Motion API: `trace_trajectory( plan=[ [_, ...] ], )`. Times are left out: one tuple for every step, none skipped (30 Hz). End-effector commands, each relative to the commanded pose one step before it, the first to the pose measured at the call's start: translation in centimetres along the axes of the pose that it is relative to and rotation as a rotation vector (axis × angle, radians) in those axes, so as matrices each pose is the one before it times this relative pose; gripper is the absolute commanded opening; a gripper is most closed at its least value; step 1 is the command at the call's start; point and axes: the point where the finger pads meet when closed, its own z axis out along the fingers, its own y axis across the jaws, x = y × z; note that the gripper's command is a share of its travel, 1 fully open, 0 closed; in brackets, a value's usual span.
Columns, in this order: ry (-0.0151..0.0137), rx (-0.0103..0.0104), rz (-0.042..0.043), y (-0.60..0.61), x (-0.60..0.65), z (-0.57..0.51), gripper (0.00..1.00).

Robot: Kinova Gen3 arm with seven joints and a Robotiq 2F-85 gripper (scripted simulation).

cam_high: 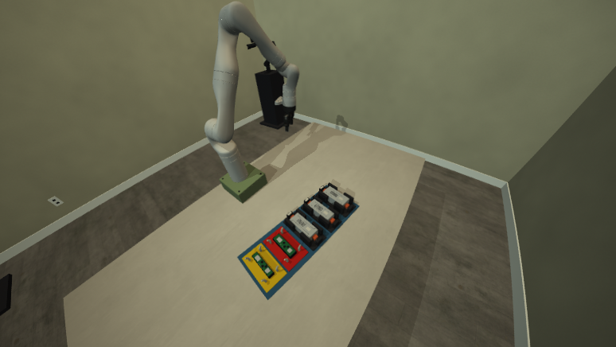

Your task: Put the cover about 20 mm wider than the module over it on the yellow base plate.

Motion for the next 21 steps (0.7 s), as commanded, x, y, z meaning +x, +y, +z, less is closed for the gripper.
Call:
trace_trajectory(
  plan=[
    [-0.00072,-0.00152,-0.00015,0.038,-0.013,-0.061,1.0],
    [0.0,0.0,0.0,0.0,0.0,0.0,1.0],
    [0.0,0.0,0.0,0.0,0.0,0.0,1.0],
    [0.0,0.0,0.0,0.0,0.0,0.0,1.0],
    [0.0,0.0,0.0,0.0,0.0,0.0,1.0],
    [0.0,0.0,0.0,0.0,0.0,0.0,1.0],
    [0.0,0.0,0.0,0.0,0.0,0.0,1.0],
    [0.0,0.0,0.0,0.0,0.0,0.0,1.0],
    [0.0,0.0,0.0,0.0,0.0,0.0,1.0],
    [0.0,0.0,0.0,0.0,0.0,0.0,1.0],
    [0.0,0.0,0.0,0.0,0.0,0.0,1.0],
    [0.0,0.0,0.0,0.0,0.0,0.0,1.0],
    [0.0,0.0,0.0,0.0,0.0,0.0,1.0],
    [0.0,0.0,0.0,0.0,0.0,0.0,1.0],
    [0.0,0.0,0.0,0.0,0.0,0.0,1.0],
    [0.0,0.0,0.0,0.0,0.0,0.0,1.0],
    [0.0,0.0,0.0,0.0,0.0,0.0,1.0],
    [0.0,0.0,0.0,-0.24,-0.36,-0.415,1.0],
    [0.0,0.0,0.0,-0.24,-0.36,-0.415,1.0],
    [0.0,0.0,0.0,-0.24,-0.36,-0.415,1.0],
    [0.0,0.0,0.0,-0.24,-0.36,-0.415,1.0]
  ],
)
